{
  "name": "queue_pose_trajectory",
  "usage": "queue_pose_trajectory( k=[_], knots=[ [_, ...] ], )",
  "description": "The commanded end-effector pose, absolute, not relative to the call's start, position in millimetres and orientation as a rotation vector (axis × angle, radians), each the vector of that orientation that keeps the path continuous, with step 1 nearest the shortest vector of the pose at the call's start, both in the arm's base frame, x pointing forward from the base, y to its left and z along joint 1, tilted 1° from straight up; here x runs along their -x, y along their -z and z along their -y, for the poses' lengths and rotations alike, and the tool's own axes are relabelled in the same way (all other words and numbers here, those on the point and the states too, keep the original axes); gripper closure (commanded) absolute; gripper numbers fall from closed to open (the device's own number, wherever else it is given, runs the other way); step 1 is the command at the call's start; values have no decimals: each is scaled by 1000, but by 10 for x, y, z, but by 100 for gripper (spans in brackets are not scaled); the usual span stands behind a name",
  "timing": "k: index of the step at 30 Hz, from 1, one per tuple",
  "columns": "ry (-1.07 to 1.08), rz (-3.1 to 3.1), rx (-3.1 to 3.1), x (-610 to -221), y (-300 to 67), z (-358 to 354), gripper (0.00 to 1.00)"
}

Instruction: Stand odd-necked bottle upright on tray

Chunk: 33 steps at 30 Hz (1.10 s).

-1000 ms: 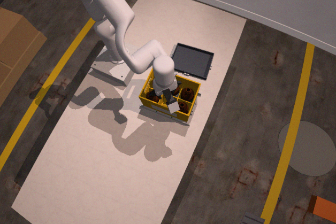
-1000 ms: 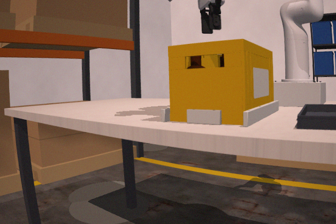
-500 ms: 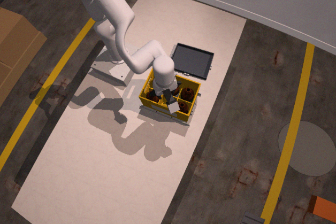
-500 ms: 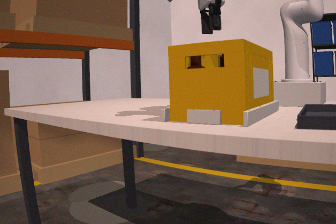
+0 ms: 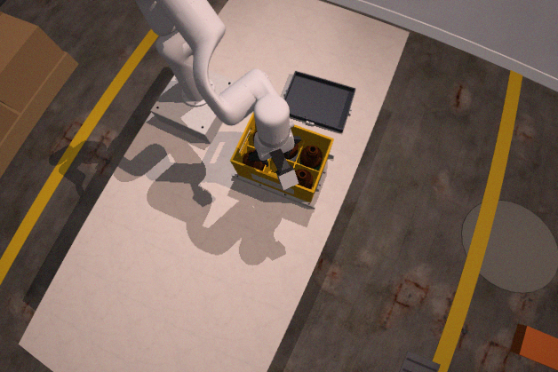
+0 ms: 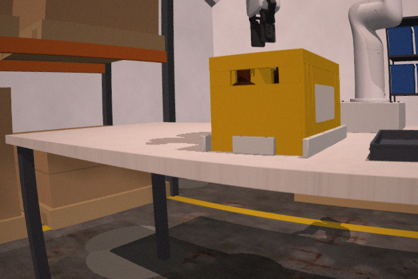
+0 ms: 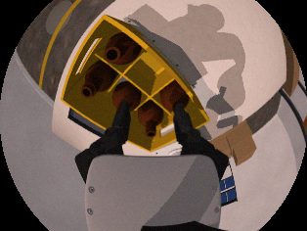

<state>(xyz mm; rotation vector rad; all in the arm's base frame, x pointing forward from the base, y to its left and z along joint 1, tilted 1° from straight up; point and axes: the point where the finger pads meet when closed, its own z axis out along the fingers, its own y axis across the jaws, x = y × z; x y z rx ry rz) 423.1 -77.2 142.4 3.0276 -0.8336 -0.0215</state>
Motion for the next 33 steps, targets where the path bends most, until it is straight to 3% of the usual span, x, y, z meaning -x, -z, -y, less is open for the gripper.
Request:
queue_pose_trajectory(
  k=[1, 33],
  knots=[
    [15, 834, -3028, -4243, -1392, 773, 35],
    [15, 834, -3028, -4242, -1125, 768, 35]
  ],
)
